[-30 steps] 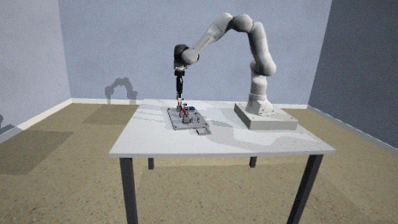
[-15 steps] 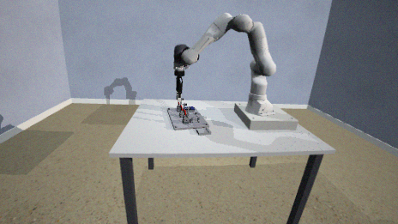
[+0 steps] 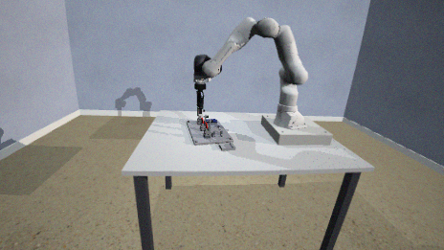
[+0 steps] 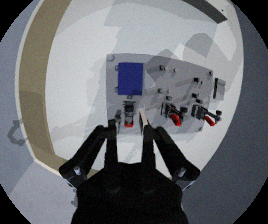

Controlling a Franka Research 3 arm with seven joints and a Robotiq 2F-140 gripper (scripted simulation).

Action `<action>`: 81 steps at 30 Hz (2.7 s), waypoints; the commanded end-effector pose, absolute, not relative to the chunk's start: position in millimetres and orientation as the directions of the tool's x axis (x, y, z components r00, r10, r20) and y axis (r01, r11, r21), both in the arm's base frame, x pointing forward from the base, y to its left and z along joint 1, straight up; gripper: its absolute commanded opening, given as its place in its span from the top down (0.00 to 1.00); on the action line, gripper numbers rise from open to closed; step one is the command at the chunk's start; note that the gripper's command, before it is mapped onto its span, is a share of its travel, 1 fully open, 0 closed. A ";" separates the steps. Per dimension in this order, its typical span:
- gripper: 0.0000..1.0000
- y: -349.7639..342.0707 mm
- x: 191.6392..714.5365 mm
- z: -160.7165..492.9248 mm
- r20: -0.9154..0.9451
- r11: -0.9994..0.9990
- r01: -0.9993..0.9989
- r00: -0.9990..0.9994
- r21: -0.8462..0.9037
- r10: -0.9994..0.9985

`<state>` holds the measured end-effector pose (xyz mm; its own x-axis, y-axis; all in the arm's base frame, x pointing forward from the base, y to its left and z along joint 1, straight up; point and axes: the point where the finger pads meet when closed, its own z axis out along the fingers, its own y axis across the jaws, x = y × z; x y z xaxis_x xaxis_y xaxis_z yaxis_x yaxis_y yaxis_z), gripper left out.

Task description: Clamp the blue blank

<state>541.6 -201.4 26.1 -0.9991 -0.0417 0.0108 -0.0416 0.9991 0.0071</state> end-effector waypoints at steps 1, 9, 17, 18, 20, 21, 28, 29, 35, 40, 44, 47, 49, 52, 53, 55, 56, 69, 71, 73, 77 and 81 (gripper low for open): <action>0.72 -202.9 544.8 26.8 0.000 0.999 -0.046 -0.999 0.005 -0.046; 1.00 -202.9 544.8 26.8 0.000 0.999 -0.046 -0.999 0.005 -0.046; 1.00 -202.9 544.8 26.8 0.000 0.999 -0.046 -0.999 0.005 -0.046; 1.00 -202.9 544.8 26.8 0.000 0.999 -0.046 -0.999 0.005 -0.046; 1.00 -202.9 544.8 26.8 0.000 0.999 -0.046 -0.999 0.005 -0.046; 1.00 -202.9 544.8 26.8 0.000 0.999 -0.046 -0.999 0.005 -0.046; 1.00 -202.9 544.8 26.8 0.000 0.999 -0.046 -0.999 0.005 -0.046; 1.00 -202.9 544.8 26.8 0.000 0.999 -0.046 -0.999 0.005 -0.046; 1.00 -202.9 544.8 26.8 0.000 0.999 -0.046 -0.999 0.005 -0.046; 1.00 -202.9 544.8 26.8 0.000 0.999 -0.046 -0.999 0.005 -0.046; 1.00 -202.9 544.8 26.8 0.000 0.999 -0.046 -0.999 0.005 -0.046; 1.00 -202.9 544.9 26.8 0.000 0.999 -0.046 -0.999 0.005 -0.046; 1.00 -202.9 544.9 26.8 0.000 0.999 -0.046 -0.999 0.005 -0.046; 1.00 -202.9 545.0 26.8 0.000 0.999 -0.046 -0.999 0.005 -0.046; 1.00 -202.9 545.0 26.9 0.000 0.999 -0.046 -0.999 0.005 -0.046; 1.00 -202.9 545.2 26.9 0.000 0.999 -0.046 -0.999 0.005 -0.046; 1.00 -202.9 545.2 26.9 0.000 0.999 -0.046 -0.999 0.005 -0.046; 1.00 -202.8 547.3 27.0 0.000 0.999 -0.046 -0.999 0.005 -0.046; 1.00 -202.8 547.9 27.0 0.000 0.999 -0.046 -0.999 0.005 -0.046; 1.00 -202.7 548.6 27.0 0.000 0.999 -0.046 -0.999 0.005 -0.046; 1.00 -202.7 550.1 27.1 0.000 0.999 -0.046 -0.999 0.005 -0.046; 1.00 -202.6 552.1 27.1 0.000 0.999 -0.046 -0.999 0.005 -0.046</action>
<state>545.0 -203.5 27.0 -0.9991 -0.0407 0.0115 -0.0406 0.9991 0.0084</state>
